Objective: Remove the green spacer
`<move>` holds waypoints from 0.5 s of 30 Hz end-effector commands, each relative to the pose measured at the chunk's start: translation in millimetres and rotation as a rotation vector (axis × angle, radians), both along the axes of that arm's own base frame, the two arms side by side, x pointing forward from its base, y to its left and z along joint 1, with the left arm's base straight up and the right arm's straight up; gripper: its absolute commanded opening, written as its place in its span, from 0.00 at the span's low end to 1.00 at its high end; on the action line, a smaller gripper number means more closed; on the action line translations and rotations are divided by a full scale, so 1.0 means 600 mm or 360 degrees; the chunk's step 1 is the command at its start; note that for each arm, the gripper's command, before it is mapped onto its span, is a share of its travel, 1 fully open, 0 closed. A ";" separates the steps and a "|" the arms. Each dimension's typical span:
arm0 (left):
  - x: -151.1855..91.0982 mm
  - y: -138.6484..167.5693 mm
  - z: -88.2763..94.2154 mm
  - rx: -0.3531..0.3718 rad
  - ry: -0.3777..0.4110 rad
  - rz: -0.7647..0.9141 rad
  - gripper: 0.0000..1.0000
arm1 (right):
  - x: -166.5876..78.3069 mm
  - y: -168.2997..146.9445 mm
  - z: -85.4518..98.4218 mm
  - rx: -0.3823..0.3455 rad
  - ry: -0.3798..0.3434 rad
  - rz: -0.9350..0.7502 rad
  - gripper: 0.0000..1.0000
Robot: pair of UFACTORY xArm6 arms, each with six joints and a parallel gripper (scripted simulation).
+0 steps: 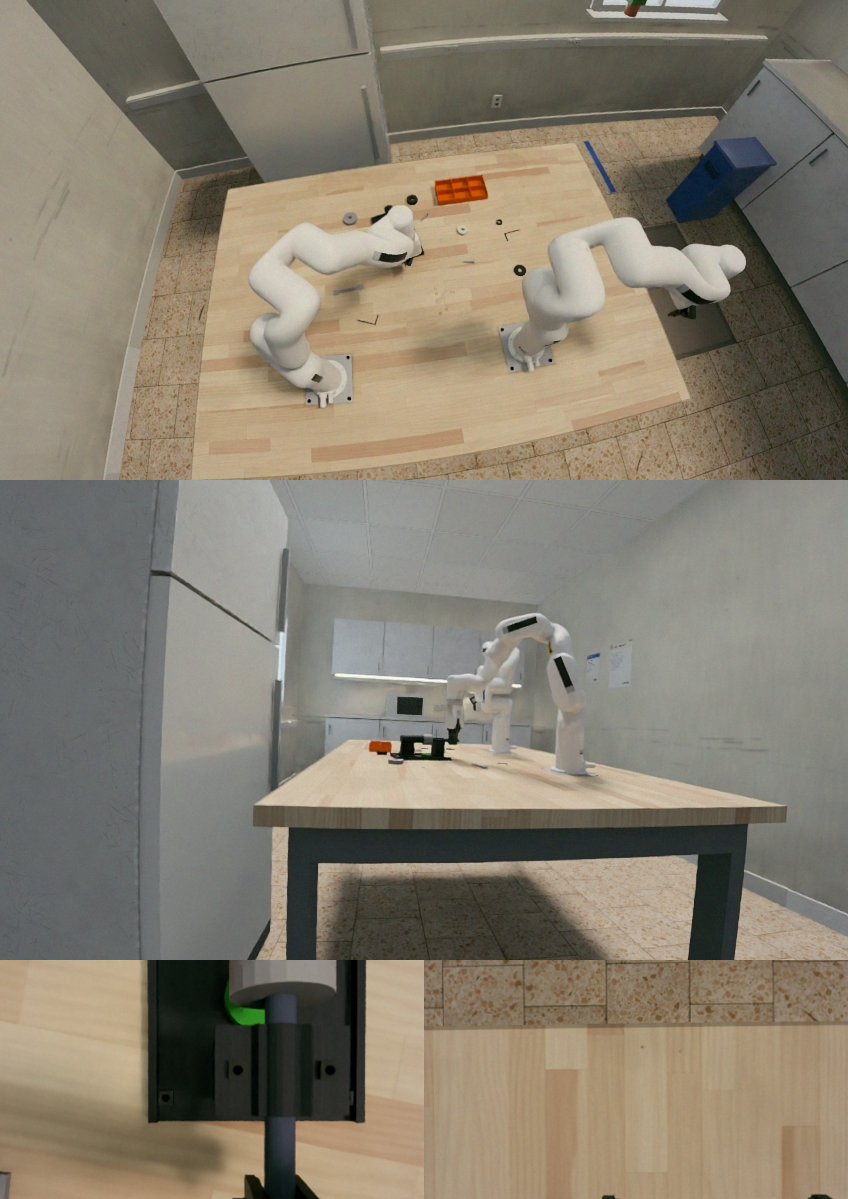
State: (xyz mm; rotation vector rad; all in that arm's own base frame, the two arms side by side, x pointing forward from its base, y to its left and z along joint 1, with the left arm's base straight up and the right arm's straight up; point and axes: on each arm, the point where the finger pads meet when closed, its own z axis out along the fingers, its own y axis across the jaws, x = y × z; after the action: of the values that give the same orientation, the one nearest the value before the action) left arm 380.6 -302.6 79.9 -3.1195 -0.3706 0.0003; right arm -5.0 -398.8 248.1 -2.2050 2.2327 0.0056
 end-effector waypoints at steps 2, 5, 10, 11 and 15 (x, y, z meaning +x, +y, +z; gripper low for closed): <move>0.002 -0.001 0.003 -0.0004 -0.0005 0.0000 0.00 | 0.000 -0.002 0.003 -0.0008 0.0000 0.0000 1.00; 0.004 -0.001 0.003 -0.0004 -0.0005 0.0000 0.00 | 0.000 -0.002 0.003 -0.0008 0.0000 0.0000 1.00; 0.010 0.001 0.003 -0.0004 -0.0005 0.0000 0.00 | 0.000 -0.002 0.003 -0.0008 0.0000 0.0000 1.00; 0.012 0.001 0.003 -0.0004 -0.0005 0.0000 0.00 | 0.000 -0.002 0.003 -0.0008 0.0000 0.0000 1.00; 0.017 0.002 0.003 -0.0004 -0.0005 0.0000 0.00 | 0.000 -0.002 0.003 -0.0008 0.0000 0.0000 1.00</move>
State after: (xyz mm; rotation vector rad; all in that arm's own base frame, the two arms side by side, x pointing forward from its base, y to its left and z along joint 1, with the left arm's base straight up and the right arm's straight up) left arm 386.5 -301.1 79.9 -3.1196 -0.3707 0.0001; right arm -5.0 -398.8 248.1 -2.2050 2.2327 0.0056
